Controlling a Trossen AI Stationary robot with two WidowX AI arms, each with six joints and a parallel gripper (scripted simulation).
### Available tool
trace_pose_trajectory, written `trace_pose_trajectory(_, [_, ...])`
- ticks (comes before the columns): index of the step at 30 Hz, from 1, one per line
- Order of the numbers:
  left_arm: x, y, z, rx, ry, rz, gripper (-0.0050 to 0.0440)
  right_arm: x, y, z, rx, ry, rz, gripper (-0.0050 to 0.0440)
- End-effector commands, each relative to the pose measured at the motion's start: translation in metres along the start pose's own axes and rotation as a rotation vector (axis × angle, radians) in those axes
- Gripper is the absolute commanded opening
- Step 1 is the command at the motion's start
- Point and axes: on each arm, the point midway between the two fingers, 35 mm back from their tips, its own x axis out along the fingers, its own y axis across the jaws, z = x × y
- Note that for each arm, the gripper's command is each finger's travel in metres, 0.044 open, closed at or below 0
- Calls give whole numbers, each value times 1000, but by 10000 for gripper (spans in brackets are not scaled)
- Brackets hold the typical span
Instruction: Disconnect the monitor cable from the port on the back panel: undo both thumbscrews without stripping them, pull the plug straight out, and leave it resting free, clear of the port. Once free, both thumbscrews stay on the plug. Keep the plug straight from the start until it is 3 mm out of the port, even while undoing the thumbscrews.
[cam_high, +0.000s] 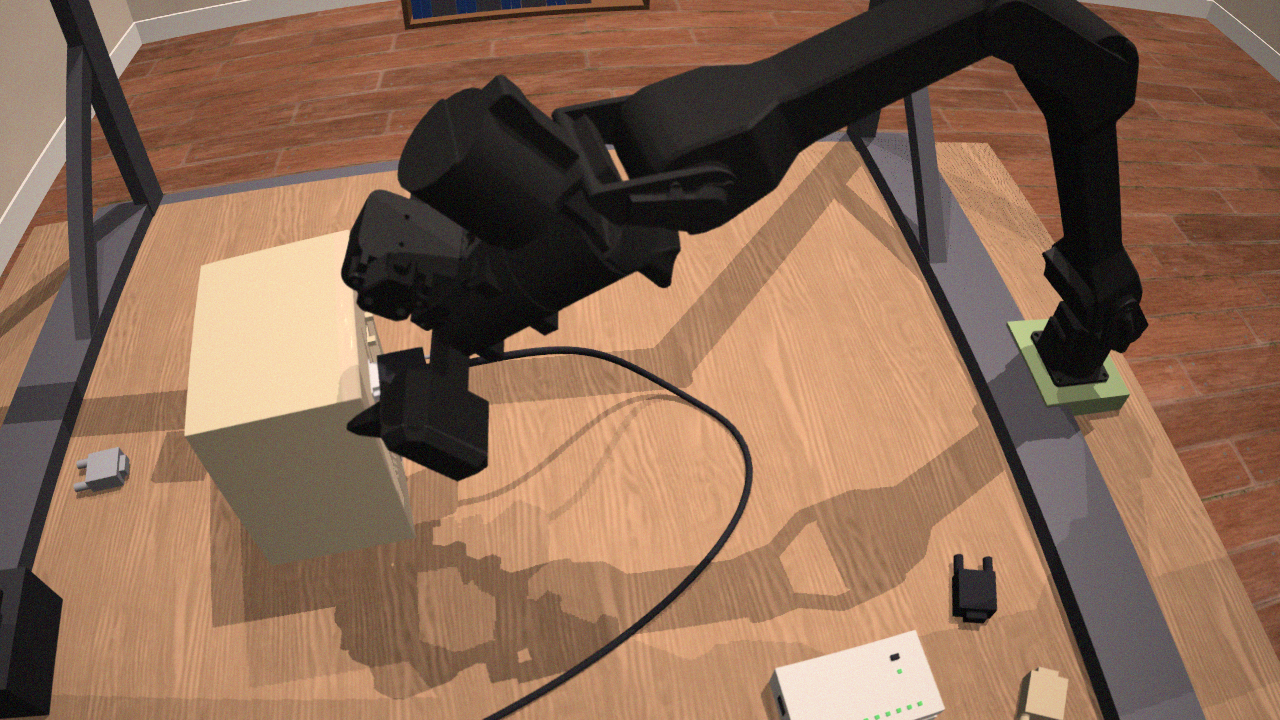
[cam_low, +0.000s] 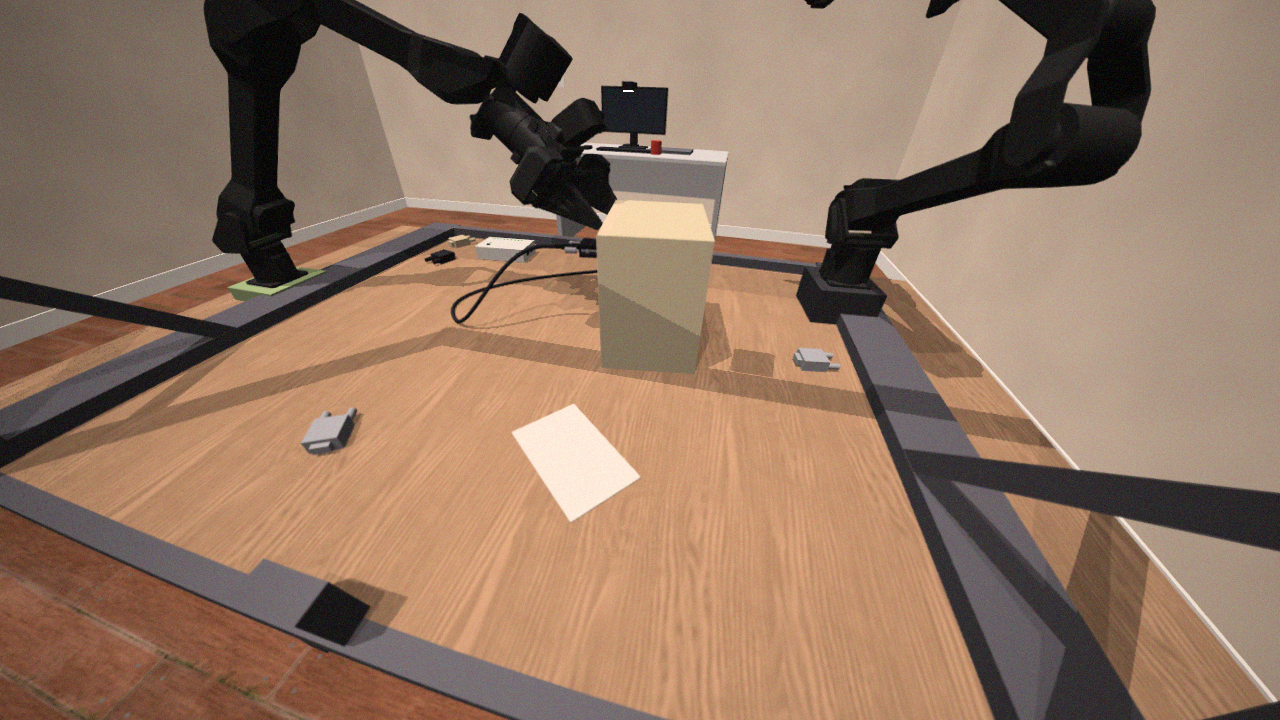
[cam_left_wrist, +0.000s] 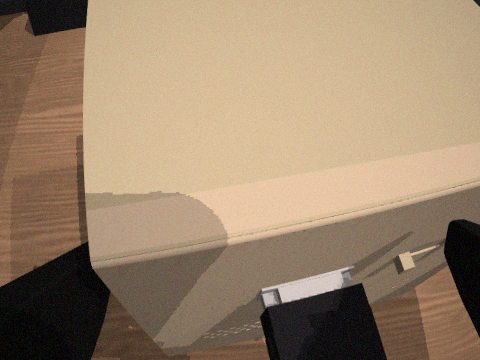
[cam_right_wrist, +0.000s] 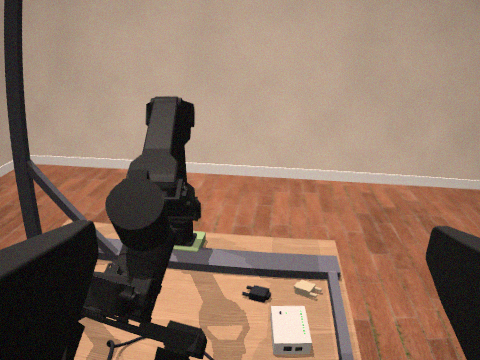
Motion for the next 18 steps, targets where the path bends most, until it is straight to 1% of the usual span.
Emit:
trace_pose_trajectory(1, [-11,-22,21,-10,41,47,440,0,1,3,-5,-1,2,440])
trace_pose_trajectory(7, [-24,-27,18,-41,166,161,440,0,1,3,-5,-1,2,440])
trace_pose_trajectory(10, [-32,-29,18,-47,210,210,440,0,1,3,-5,-1,2,440])
trace_pose_trajectory(13, [-37,-31,18,-48,232,237,440,0,1,3,-5,-1,2,440])
trace_pose_trajectory(18, [-38,-31,18,-48,239,246,440,0,1,3,-5,-1,2,440])
